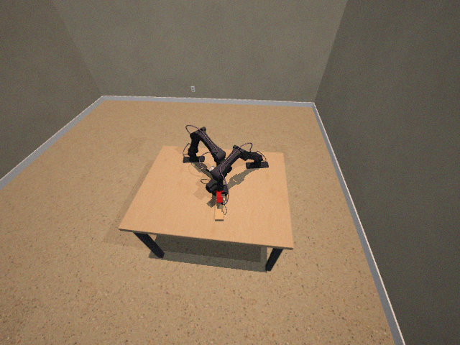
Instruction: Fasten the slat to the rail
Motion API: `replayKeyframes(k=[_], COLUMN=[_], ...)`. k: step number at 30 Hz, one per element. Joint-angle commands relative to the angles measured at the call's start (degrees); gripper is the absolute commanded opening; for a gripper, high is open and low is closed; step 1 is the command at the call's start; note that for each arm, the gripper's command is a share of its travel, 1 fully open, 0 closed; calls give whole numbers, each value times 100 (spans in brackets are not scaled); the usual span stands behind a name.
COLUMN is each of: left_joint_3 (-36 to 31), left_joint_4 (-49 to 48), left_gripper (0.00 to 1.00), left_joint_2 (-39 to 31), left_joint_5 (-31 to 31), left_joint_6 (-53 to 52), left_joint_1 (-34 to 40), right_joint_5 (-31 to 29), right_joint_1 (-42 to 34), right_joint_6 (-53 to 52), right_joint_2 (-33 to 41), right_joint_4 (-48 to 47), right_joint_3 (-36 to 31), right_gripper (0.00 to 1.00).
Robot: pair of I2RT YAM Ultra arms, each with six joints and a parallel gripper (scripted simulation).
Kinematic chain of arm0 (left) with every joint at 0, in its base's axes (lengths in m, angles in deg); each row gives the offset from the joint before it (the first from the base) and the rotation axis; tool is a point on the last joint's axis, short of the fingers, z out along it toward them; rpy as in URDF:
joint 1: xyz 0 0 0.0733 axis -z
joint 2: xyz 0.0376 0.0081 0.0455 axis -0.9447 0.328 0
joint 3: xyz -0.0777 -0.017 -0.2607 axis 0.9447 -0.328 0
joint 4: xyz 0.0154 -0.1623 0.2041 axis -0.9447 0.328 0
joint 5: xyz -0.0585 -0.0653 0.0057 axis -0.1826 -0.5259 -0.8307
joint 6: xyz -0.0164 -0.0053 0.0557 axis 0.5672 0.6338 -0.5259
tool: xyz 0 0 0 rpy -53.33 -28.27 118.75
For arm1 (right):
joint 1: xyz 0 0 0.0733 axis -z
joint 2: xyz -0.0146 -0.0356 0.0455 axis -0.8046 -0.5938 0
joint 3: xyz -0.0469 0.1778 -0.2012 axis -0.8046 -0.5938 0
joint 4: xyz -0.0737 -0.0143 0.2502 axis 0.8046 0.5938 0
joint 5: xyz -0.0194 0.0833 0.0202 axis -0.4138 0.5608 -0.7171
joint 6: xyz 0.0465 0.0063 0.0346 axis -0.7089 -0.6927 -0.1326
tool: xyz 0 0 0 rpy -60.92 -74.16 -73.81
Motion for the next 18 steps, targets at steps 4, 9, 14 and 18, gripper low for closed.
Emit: replayKeyframes(k=[4, 9, 14, 18], left_joint_3=[25, 25, 25, 25], left_joint_4=[-3, -3, -3, -3], left_gripper=[72, 72, 72, 72], left_joint_2=[-54, -54, -54, -54], left_joint_5=[2, 2, 2, 2], left_joint_6=[0, 0, 0, 0], left_joint_1=[0, 0, 0, 0], right_joint_5=[-67, -70, -72, -74], right_joint_1=[-28, -27, -25, -25], right_joint_6=[1907, 3083, 4417, 5483], right_joint_2=[49, 54, 61, 64], right_joint_4=[9, 18, 34, 41], right_joint_3=[32, 39, 50, 55], right_gripper=[34, 34, 34, 34])
